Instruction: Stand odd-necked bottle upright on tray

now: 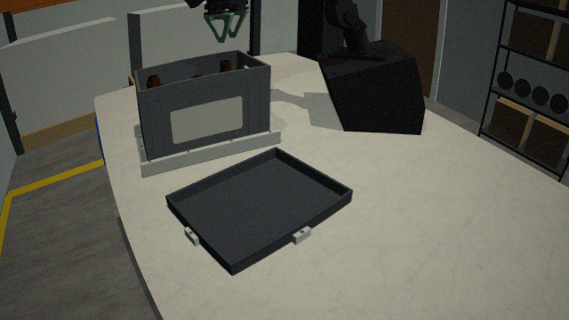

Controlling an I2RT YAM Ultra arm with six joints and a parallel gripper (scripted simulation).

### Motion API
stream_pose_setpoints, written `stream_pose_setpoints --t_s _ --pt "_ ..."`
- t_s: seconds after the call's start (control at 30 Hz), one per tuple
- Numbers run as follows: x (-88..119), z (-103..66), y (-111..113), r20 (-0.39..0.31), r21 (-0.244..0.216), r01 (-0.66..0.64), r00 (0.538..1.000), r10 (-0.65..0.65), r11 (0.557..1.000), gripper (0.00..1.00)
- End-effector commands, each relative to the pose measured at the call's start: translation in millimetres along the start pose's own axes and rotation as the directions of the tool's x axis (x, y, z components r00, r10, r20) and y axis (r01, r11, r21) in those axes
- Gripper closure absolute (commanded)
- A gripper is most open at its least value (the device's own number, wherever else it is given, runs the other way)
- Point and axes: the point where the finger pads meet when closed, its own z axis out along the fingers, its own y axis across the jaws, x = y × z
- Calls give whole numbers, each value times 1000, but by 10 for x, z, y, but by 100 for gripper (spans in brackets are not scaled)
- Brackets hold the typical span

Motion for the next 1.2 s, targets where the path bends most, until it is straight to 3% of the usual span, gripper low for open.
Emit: stream_pose_setpoints --t_s 0.0,0.3,0.5,0.6,0.73,0.87,0.97,1.17 --pt "-69 -59 -21 45 -16 -8 999 9 1000 39" --pt "-28 143 -19 14 2 0 1000 0 1000 39" --pt "-68 130 -6 34 -13 -5 999 5 1000 39" --pt "-22 250 -17 9 2 0 1000 0 1000 39" --pt "-81 198 1 41 -20 -6 999 6 1000 39" --pt "-27 348 -25 9 1 -3 1000 3 1000 39" --pt "-91 250 13 47 -25 -5 999 6 1000 39" --pt "-38 363 -23 21 -6 -5 1000 5 1000 39"
